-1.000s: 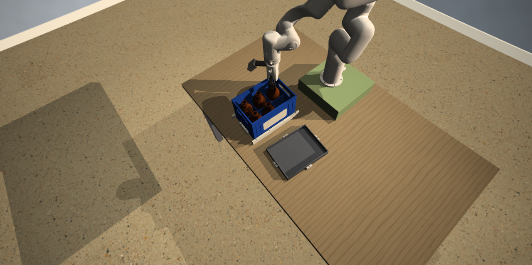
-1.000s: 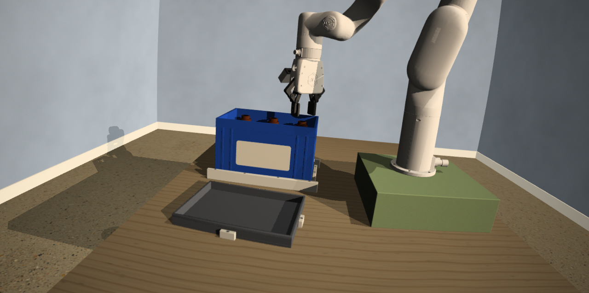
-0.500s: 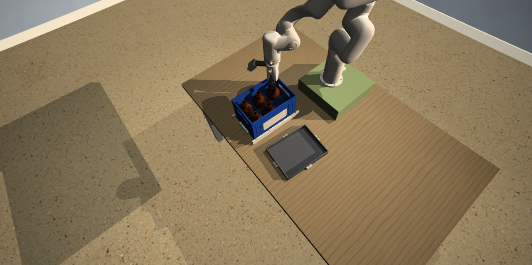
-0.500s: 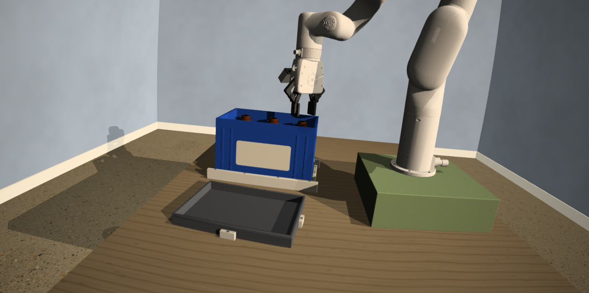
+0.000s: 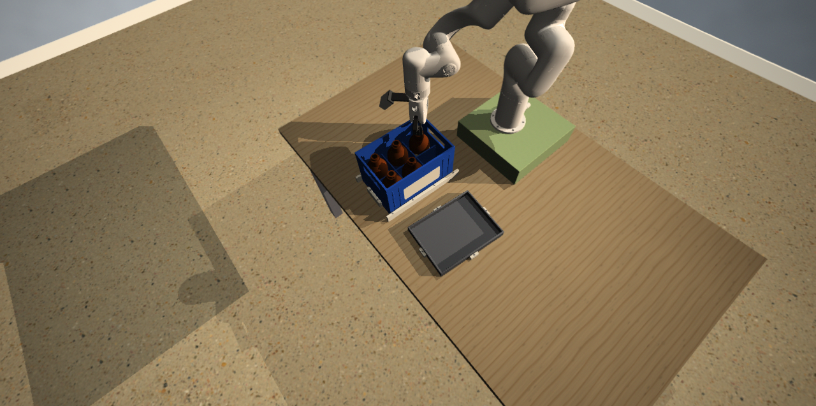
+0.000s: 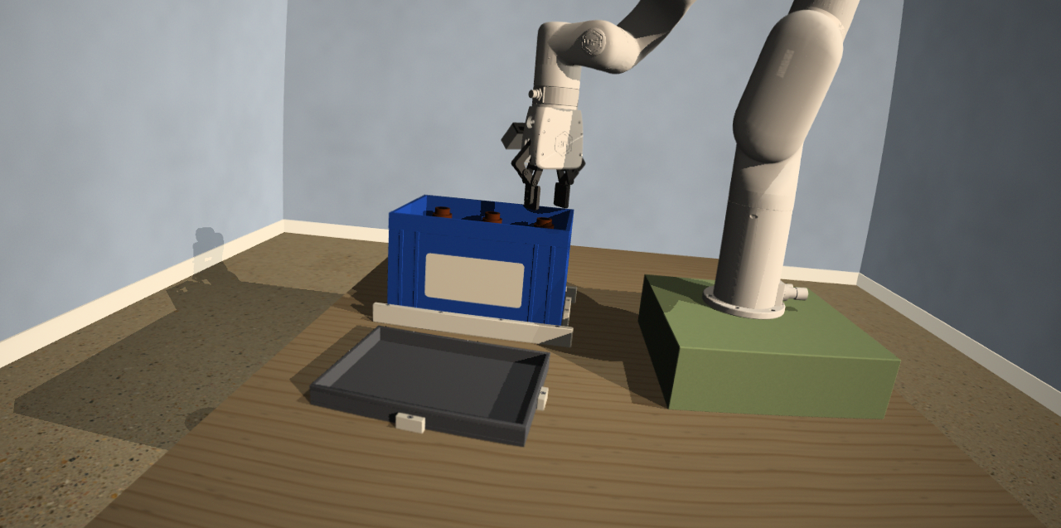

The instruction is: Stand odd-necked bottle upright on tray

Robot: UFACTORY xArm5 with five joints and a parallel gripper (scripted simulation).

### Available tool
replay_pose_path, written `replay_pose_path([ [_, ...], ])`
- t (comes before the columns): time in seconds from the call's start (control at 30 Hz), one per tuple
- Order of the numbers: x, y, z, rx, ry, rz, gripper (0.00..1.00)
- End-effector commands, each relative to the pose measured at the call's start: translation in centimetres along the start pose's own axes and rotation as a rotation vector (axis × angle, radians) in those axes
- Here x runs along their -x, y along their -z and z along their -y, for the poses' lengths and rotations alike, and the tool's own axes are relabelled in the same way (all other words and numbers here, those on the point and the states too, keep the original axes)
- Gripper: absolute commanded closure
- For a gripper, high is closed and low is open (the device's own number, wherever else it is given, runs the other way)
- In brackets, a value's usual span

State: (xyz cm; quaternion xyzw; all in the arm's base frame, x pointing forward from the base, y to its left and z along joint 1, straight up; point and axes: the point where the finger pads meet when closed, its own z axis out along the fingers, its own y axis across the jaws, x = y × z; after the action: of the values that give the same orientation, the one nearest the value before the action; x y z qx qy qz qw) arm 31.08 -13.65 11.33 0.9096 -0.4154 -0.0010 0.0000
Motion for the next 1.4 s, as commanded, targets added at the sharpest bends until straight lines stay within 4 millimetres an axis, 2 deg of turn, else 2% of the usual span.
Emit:
replay_pose_path([
  [0.0, -0.1, 0.1, 0.1, -0.001, 0.0, -0.003, 0.35],
  [0.6, -0.1, -0.3, 0.0, -0.001, 0.0, -0.003, 0.35],
  [1.37, -0.1, -2.6, 0.0, -0.001, 0.0, -0.003, 0.35],
])
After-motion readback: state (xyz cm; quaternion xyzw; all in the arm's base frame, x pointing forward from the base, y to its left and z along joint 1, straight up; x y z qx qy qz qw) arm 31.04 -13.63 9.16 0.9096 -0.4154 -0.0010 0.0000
